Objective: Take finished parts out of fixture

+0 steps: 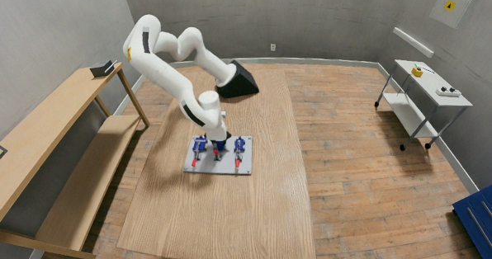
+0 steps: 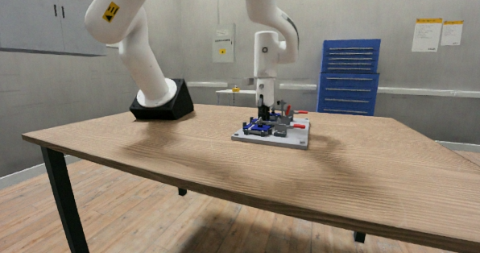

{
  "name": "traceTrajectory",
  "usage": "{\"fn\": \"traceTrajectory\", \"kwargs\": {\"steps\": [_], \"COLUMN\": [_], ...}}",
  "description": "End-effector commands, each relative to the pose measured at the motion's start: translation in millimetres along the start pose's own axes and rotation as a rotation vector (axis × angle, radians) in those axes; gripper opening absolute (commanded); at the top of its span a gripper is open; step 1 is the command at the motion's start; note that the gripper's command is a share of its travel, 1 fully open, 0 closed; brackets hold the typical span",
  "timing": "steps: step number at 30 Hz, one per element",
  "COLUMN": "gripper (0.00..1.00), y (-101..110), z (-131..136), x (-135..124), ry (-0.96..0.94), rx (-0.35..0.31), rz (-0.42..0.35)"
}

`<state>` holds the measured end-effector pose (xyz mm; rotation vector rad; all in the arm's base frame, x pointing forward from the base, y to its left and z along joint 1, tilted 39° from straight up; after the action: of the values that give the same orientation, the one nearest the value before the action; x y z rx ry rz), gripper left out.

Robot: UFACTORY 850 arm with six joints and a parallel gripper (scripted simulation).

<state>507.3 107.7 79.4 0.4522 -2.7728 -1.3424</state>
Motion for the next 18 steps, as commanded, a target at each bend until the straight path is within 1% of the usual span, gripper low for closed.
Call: {"fn": "traceTrajectory", "kwargs": {"steps": [1,18], "gripper": [0.0,0.0], "y": [1.1,10.1], "z": [0.1,0.1], "x": [-0.8,-0.8], "ry": [-0.001,-0.001], "rx": [0.0,0.0], "rz": [-0.002,-0.002]}}
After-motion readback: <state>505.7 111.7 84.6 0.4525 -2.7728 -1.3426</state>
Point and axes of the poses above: the point where the finger pads meet when closed, its own y axis back along the fingers, its own z axis across the jaws, x = y × z, the point moved 8 cm from there along y, back along the fingers, and after that the axes turned 6 degrees about y, right-handed, at the moved point
